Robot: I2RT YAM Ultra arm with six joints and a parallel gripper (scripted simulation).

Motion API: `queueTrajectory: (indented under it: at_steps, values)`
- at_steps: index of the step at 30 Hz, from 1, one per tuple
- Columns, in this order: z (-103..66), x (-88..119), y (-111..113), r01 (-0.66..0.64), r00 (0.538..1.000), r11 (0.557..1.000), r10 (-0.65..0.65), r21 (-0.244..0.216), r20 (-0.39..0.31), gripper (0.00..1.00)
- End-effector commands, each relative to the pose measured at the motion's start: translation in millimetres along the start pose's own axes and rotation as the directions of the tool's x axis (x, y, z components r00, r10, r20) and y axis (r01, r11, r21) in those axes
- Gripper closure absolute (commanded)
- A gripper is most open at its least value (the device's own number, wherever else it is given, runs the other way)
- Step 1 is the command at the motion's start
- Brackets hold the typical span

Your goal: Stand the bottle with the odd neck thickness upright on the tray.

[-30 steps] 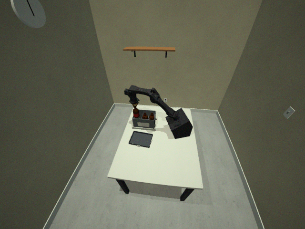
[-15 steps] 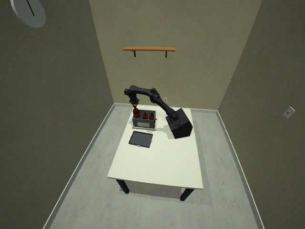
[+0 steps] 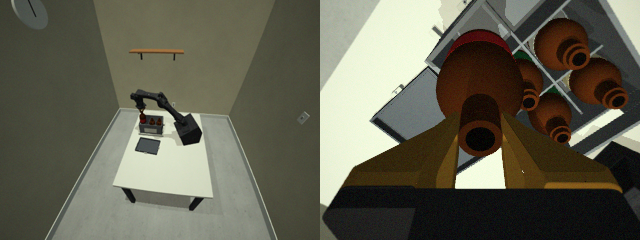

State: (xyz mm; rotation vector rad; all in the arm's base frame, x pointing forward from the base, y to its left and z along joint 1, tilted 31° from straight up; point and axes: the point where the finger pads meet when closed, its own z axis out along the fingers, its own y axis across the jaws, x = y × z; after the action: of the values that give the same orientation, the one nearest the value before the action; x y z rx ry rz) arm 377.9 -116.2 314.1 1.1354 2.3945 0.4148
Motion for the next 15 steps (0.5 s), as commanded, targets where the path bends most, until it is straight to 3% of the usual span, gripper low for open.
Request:
queueTrajectory:
  at_steps: [1,15]
  values:
    - [-19.6,-10.0,2.3,0.005,0.998,1.0,-0.004,-0.023,0.058,1.0]
    - [-19.6,-8.9,1.6,0.004,0.999,1.0,-0.003,-0.02,0.052,1.0]
